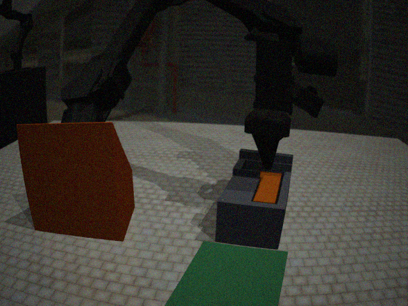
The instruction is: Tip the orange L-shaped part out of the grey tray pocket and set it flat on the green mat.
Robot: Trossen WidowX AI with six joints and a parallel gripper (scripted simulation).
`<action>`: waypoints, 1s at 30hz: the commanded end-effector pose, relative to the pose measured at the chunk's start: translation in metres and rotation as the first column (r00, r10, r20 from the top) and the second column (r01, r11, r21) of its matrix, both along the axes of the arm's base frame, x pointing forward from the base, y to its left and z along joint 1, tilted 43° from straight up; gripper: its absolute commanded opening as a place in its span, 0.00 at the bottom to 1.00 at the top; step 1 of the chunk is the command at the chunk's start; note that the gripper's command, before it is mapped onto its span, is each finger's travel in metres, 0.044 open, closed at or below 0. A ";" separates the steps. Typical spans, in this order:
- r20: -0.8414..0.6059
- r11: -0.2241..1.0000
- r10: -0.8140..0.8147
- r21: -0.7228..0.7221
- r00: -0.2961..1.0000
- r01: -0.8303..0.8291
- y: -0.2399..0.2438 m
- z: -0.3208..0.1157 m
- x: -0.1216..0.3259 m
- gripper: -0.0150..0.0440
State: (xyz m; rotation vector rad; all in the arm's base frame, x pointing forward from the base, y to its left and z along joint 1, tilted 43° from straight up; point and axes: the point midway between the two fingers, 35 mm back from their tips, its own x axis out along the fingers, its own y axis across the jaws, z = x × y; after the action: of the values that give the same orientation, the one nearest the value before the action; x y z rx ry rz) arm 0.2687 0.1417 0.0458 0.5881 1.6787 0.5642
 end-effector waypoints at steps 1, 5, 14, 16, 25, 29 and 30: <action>-0.009 1.000 -0.002 0.004 1.000 0.002 0.004 -0.004 -0.002 0.56; -0.009 1.000 -0.002 0.004 1.000 0.002 0.009 -0.009 -0.003 0.56; -0.009 1.000 -0.002 0.005 1.000 0.002 0.019 -0.020 -0.006 0.56; -0.009 1.000 -0.002 0.005 1.000 0.002 0.021 -0.022 -0.007 0.56; -0.010 1.000 -0.002 0.005 1.000 0.002 0.024 -0.025 -0.008 0.56; -0.001 1.000 0.002 0.006 1.000 -0.002 0.023 -0.024 -0.006 0.56; -0.001 1.000 0.002 0.006 1.000 -0.002 0.023 -0.024 -0.006 0.56</action>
State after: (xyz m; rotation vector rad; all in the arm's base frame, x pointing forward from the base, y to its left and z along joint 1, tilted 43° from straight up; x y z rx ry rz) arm 0.2622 0.1650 0.0220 0.5913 1.6794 0.5706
